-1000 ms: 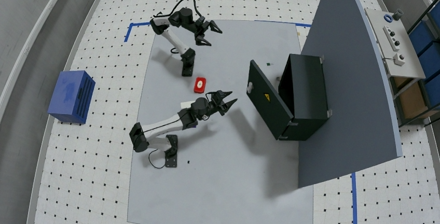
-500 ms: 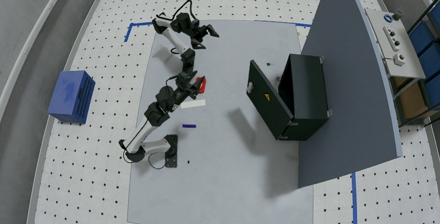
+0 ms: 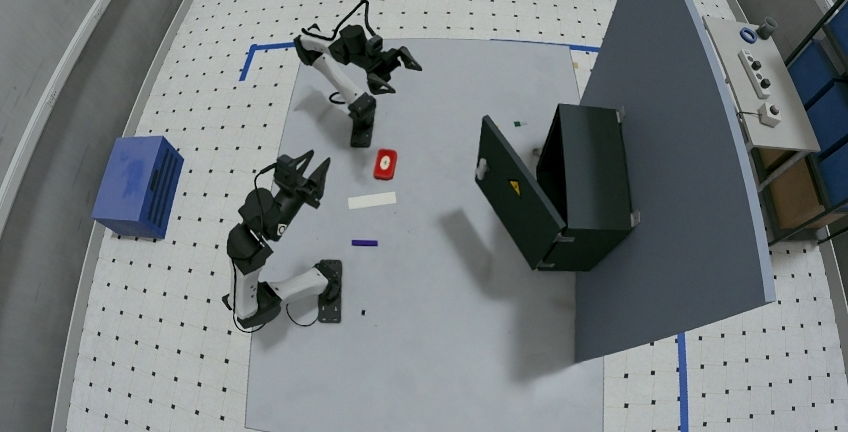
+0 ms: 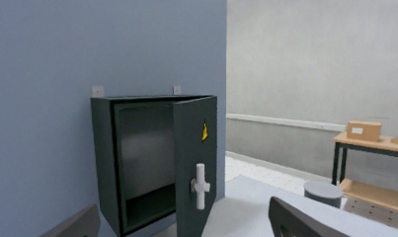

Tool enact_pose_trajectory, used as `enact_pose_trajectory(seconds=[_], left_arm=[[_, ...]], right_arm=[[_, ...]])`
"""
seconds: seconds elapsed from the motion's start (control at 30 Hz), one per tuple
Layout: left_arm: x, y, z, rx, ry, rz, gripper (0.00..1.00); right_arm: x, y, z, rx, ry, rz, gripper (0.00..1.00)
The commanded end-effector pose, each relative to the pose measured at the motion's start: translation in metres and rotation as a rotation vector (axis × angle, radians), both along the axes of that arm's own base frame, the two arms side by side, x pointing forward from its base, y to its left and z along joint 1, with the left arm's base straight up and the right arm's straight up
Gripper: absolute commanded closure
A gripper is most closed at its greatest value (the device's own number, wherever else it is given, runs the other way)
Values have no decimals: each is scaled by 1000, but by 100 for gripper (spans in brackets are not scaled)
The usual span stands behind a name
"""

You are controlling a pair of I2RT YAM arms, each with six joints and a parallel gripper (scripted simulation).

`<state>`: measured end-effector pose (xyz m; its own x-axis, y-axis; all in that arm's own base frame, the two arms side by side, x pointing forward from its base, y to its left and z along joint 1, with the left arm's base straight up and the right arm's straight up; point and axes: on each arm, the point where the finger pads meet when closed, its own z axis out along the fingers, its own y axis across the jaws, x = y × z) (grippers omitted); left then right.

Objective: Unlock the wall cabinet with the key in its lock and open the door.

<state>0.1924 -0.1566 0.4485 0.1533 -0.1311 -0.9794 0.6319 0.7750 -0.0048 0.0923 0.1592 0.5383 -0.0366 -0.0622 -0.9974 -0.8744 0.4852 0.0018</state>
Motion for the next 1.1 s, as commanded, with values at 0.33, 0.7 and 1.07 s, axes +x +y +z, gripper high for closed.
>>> enact_pose_trajectory(seconds=[0.33,0.7,1.07], left_arm=[[2,-22,-5,-12,-45,-143,49],[50,-46,-48,39,-48,-248,49],[119,-82,-107,115,-21,-399,49]], right_arm=[[45,5,-48,-121,123,-158,56],[102,-10,-113,-227,239,-380,56],[110,-14,-128,-250,273,-410,56]])
